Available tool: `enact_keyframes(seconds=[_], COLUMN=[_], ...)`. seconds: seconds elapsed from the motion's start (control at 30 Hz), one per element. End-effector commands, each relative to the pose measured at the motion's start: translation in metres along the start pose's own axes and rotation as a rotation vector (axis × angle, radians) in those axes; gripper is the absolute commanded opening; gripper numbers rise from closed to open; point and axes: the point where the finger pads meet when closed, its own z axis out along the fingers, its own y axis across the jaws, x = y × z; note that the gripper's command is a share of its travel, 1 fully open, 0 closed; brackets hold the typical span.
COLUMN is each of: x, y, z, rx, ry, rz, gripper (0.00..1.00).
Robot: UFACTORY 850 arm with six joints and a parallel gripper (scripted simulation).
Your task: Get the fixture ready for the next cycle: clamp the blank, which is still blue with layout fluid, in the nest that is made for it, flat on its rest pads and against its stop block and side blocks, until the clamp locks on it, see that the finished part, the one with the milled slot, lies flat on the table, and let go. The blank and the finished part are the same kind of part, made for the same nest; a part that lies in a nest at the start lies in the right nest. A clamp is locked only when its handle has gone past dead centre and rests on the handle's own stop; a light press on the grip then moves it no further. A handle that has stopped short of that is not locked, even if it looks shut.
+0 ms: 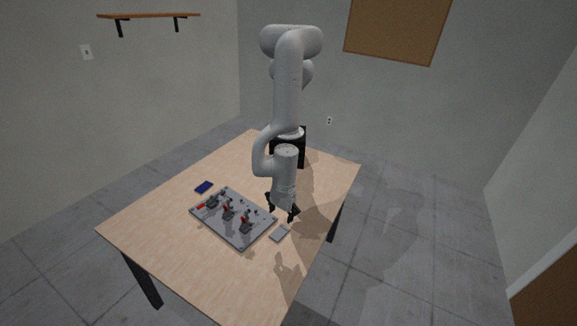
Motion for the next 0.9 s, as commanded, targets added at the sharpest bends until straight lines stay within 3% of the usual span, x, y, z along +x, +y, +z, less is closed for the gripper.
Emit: enact_keyframes(seconds=[0.0, 0.87], x=[0.0009, 0.0009], y=[-0.0006, -0.0006], z=[-0.0009, -0.0031], rx=[0.001, 0.001], ry=[0.002, 0.002], rz=[0.000, 0.000], gripper=[0.99, 0.99])
